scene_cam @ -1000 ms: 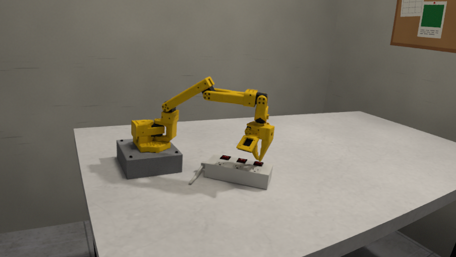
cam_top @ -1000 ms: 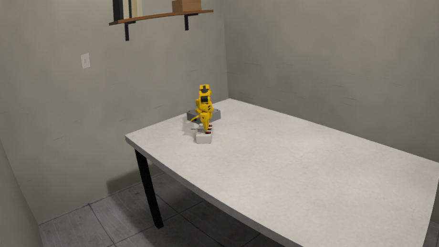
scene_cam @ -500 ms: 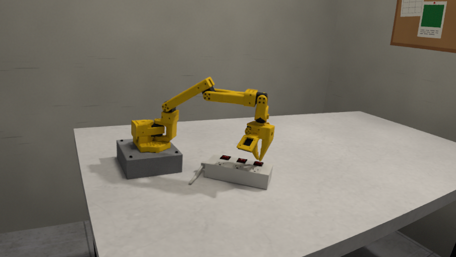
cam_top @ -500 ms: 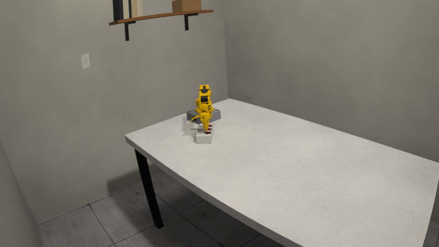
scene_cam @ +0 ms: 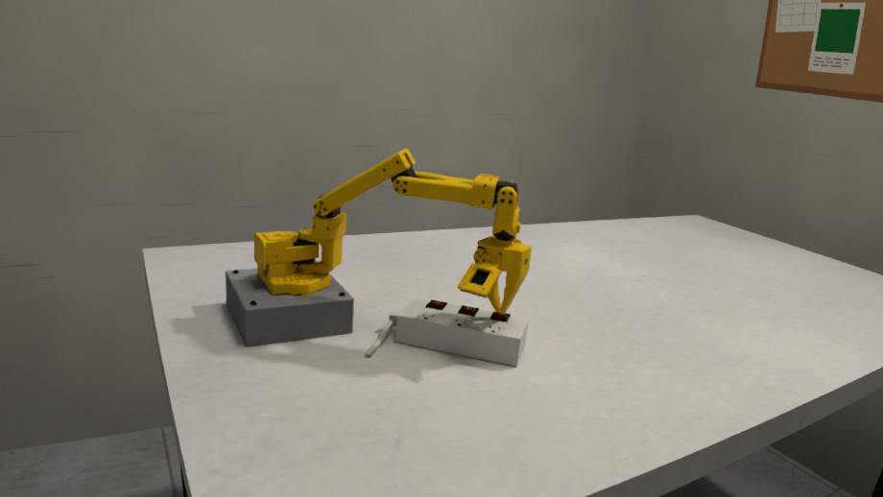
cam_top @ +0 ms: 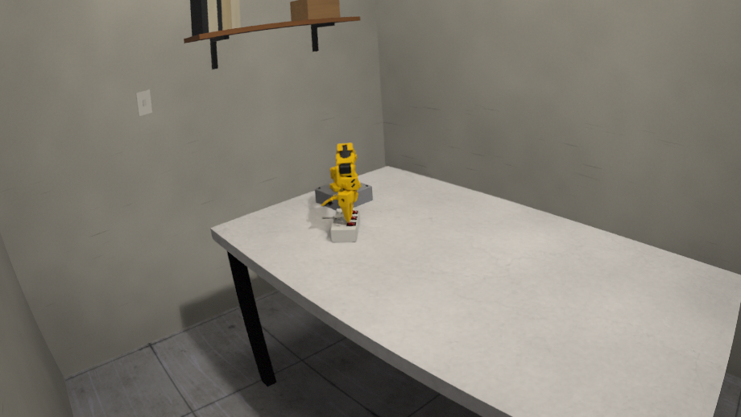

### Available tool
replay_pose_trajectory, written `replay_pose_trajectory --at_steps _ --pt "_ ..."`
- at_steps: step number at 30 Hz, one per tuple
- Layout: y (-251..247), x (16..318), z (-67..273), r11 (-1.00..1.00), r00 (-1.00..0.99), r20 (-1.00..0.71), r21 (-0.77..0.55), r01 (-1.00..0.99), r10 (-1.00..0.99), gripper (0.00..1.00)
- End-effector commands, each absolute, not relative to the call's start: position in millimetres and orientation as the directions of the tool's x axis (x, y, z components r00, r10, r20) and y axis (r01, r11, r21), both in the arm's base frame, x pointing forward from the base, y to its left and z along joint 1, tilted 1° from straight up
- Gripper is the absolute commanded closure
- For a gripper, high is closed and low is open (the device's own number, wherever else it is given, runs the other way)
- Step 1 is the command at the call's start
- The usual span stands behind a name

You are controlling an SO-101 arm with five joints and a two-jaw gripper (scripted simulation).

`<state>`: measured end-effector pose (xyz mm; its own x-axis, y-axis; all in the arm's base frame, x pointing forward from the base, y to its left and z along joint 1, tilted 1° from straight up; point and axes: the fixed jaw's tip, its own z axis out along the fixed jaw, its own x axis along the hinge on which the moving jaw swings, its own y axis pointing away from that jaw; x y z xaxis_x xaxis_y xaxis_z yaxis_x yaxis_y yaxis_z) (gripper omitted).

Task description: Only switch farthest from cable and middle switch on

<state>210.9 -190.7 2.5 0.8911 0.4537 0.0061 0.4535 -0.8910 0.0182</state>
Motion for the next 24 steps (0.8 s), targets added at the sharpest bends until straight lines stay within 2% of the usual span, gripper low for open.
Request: replay_pose_trajectory --at_steps 1,24 --pt "-190.0 208.3 -4.6 -0.891 0.891 0.003 0.009 0.455 0.455 1.0" --pt "-188.6 206.6 -9.8 -0.891 0.891 0.003 0.009 0.455 0.455 1.0"
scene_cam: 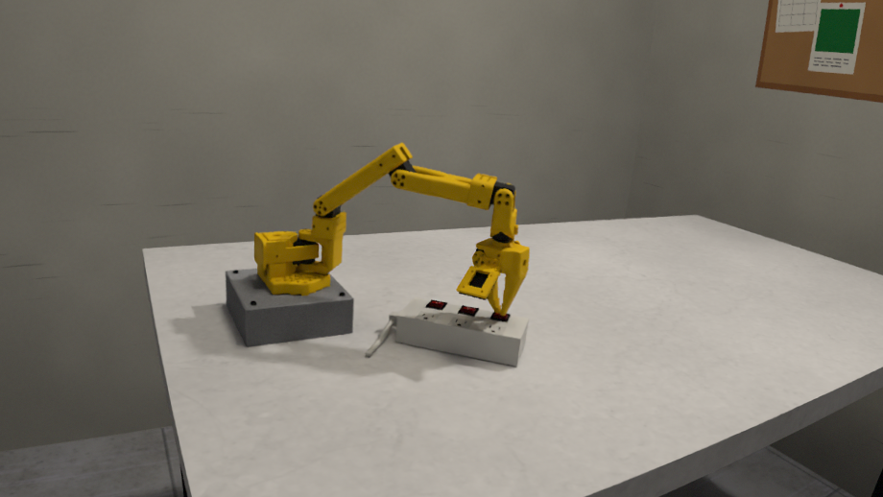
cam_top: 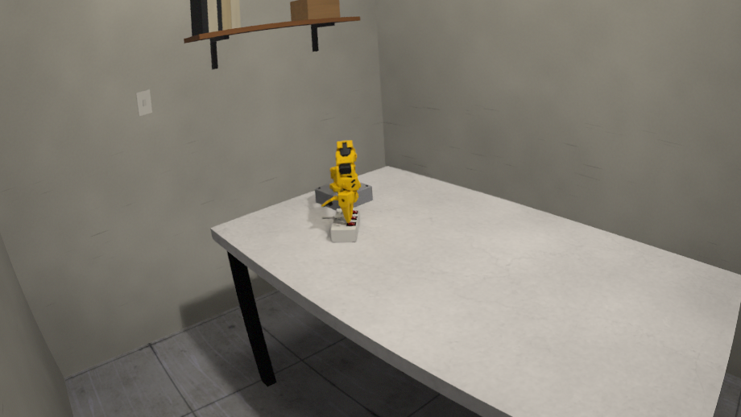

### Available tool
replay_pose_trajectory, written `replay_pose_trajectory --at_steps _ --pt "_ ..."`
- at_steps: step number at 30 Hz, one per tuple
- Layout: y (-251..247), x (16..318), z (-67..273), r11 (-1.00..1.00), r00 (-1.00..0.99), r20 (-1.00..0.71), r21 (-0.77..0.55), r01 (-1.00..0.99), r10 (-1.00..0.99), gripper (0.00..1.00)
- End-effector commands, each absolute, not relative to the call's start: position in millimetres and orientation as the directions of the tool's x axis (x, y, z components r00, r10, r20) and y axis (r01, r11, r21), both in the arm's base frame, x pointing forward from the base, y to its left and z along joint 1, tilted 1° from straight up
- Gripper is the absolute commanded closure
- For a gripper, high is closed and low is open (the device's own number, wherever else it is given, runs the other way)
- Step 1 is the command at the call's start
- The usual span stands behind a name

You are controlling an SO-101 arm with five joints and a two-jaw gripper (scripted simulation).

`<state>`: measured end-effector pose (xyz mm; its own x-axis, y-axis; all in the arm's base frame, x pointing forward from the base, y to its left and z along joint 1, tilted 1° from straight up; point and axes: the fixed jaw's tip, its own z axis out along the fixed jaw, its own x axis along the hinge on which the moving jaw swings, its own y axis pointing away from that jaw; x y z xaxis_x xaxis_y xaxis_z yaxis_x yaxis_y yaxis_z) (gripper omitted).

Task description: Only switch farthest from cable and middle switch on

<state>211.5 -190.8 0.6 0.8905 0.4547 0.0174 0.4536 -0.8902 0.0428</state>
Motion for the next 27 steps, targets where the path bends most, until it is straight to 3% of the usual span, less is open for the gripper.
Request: replay_pose_trajectory --at_steps 1,27 --pt "-188.6 206.6 -9.8 -0.891 0.891 0.003 0.009 0.455 0.455 1.0" --pt "-186.3 203.8 -17.0 -0.891 0.891 0.003 0.009 0.454 0.454 1.0"
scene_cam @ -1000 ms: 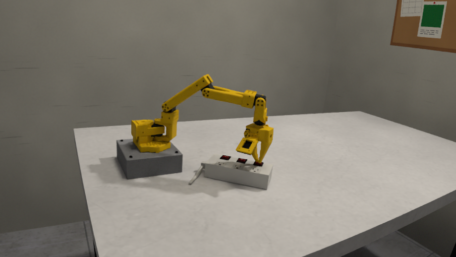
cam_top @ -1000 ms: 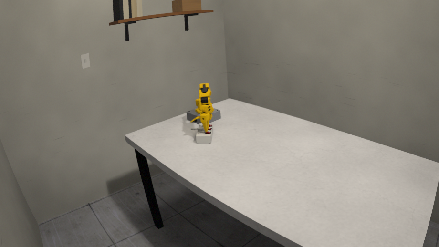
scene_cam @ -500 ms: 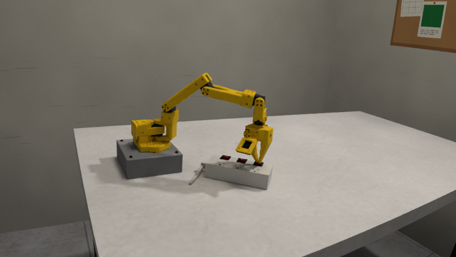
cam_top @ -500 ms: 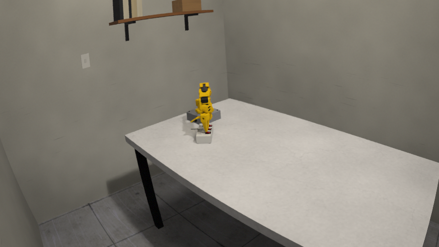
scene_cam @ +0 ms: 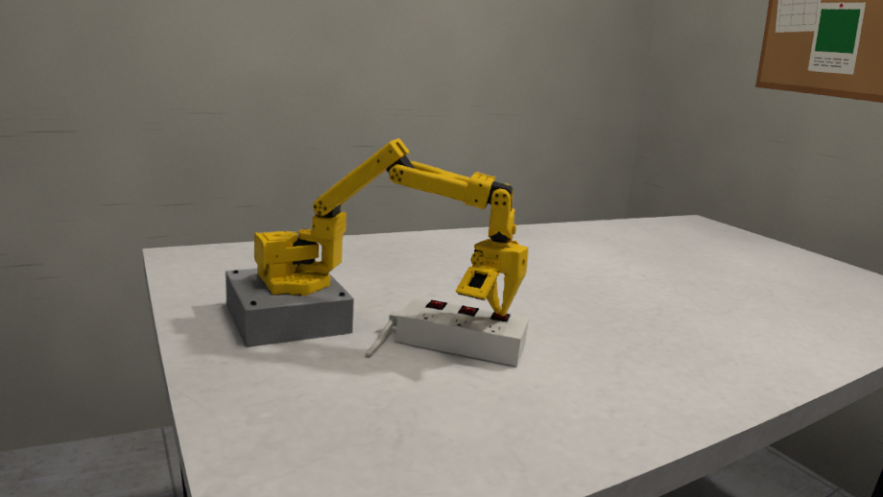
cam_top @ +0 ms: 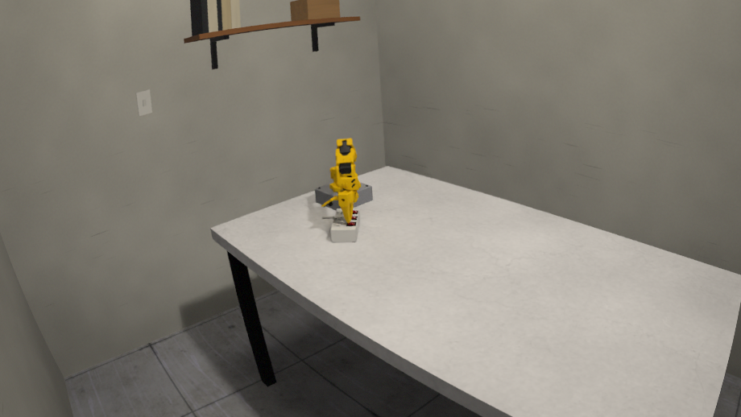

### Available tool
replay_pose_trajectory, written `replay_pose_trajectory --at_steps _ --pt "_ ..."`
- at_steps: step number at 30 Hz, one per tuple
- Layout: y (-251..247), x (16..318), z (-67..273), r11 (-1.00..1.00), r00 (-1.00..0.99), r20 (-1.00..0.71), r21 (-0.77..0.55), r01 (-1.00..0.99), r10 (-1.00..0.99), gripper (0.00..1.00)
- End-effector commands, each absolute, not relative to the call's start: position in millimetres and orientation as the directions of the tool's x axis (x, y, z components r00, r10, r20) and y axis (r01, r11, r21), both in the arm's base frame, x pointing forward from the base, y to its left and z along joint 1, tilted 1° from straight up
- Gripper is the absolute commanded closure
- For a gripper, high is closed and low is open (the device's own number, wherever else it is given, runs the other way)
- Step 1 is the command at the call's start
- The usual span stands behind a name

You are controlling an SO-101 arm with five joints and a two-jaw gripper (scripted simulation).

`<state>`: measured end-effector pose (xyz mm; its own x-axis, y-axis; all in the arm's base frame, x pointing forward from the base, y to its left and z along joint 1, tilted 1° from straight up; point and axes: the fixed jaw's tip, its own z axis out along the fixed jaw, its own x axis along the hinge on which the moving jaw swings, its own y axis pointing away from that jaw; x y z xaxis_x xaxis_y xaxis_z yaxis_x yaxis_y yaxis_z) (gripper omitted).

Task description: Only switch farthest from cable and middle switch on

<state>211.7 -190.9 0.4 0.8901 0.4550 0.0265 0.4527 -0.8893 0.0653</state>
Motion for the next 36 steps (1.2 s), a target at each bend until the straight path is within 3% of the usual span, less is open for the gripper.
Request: replay_pose_trajectory --at_steps 1,36 --pt "-186 204 -17 -0.891 0.891 0.003 0.009 0.454 0.454 1.0" --pt "-188 206 -11 -0.891 0.891 0.004 0.01 0.454 0.454 1.0"
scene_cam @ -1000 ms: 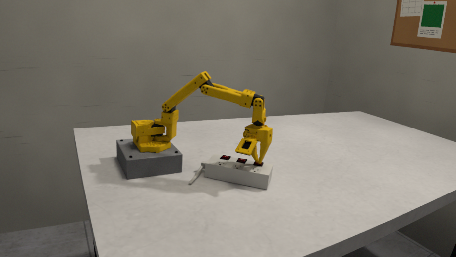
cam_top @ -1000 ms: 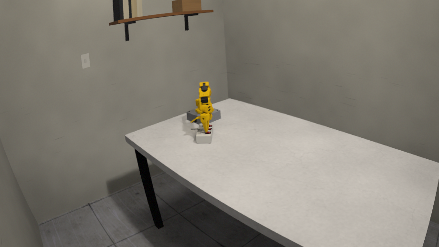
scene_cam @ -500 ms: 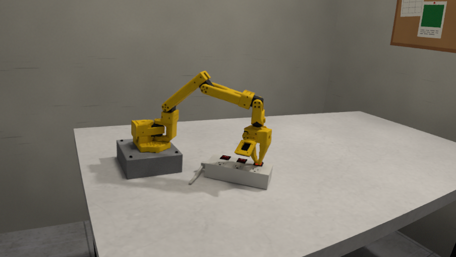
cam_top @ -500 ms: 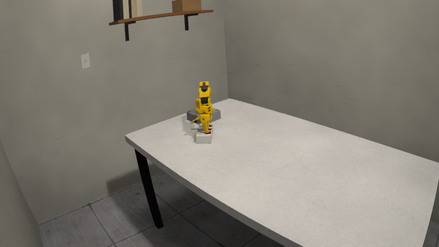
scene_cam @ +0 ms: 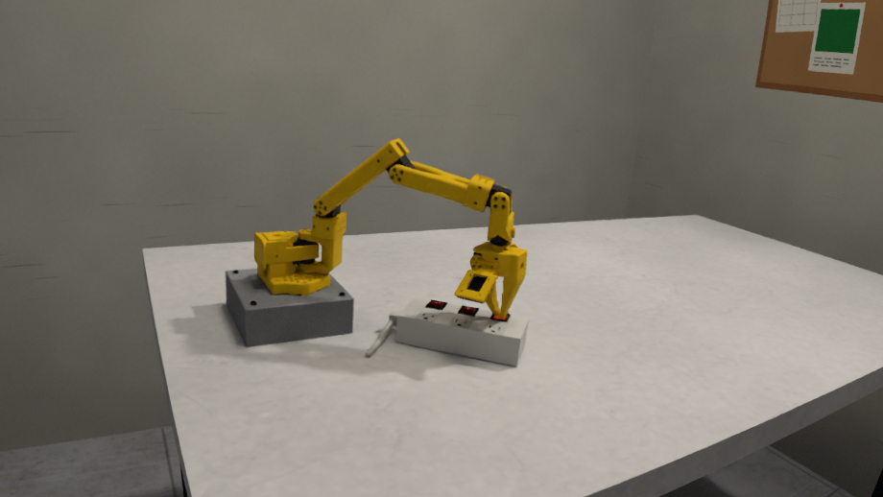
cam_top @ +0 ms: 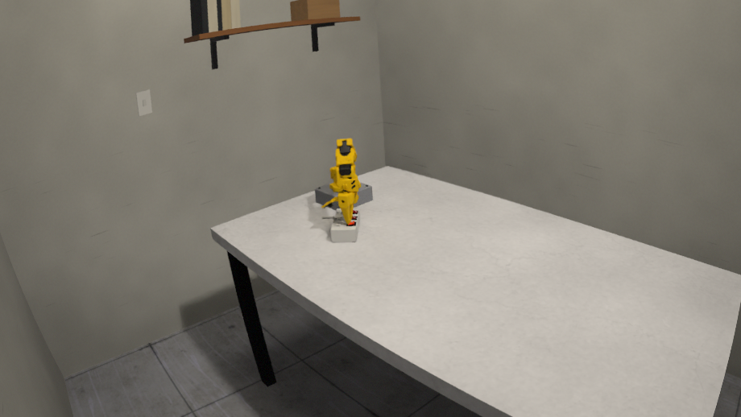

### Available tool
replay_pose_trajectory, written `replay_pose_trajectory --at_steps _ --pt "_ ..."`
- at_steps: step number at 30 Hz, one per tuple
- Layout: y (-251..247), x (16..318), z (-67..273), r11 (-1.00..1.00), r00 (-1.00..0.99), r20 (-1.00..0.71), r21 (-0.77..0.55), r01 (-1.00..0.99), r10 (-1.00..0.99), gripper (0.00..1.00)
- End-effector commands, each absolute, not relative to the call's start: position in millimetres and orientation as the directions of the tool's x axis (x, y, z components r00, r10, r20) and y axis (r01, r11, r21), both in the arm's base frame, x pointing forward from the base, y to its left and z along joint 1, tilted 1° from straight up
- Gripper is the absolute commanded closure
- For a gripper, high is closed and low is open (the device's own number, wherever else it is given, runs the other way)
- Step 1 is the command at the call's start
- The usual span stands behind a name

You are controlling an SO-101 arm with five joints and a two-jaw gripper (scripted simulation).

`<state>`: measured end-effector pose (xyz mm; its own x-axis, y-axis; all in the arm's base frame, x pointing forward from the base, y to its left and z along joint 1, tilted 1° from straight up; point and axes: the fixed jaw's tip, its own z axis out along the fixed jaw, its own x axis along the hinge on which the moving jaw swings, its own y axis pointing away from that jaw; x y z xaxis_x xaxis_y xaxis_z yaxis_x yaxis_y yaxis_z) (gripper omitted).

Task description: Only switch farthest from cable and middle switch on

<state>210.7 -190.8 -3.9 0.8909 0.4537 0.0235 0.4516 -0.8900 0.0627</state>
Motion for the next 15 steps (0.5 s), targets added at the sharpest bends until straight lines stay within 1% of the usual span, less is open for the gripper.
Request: replay_pose_trajectory --at_steps 1,15 --pt "-188 206 -9 -0.891 0.891 0.004 0.01 0.454 0.455 1.0" --pt "-191 209 11 -0.89 0.89 0.004 0.011 0.455 0.455 1.0"
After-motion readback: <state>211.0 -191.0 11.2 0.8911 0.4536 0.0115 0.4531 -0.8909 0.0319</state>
